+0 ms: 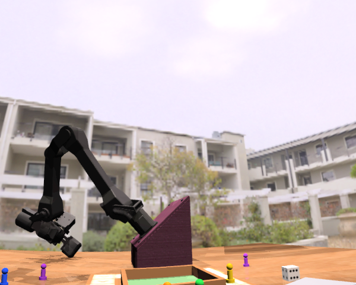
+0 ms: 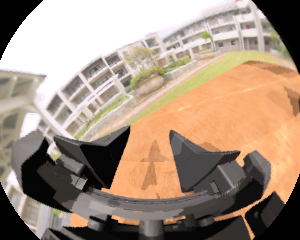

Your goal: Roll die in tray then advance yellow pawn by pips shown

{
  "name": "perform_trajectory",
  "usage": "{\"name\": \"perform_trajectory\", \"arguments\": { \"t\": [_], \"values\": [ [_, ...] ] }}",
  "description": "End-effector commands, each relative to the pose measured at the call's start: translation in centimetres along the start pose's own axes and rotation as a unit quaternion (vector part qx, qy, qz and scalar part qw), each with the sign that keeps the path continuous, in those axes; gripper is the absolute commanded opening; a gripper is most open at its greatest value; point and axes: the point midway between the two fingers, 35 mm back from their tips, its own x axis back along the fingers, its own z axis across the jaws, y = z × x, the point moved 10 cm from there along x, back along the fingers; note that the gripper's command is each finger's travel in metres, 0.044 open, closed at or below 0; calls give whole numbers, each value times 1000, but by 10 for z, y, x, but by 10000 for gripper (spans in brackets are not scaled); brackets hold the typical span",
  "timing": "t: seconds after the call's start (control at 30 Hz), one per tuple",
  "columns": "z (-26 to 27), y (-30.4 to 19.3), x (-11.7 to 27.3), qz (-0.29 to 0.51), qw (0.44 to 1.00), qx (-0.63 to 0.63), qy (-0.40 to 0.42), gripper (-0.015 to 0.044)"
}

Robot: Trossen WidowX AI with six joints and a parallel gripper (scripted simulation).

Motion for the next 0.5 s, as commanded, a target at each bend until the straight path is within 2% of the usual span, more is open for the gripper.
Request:
{"name": "perform_trajectory", "arguments": {
  "t": [0.0, 0.2, 0.47],
  "values": [
    [14, -14, 13, 55, 997, 43, 12, 275],
    [31, -35, 39, 135, 984, 107, 40, 275],
    [55, -63, 103, 264, 938, 197, 108, 275]
  ]
}}
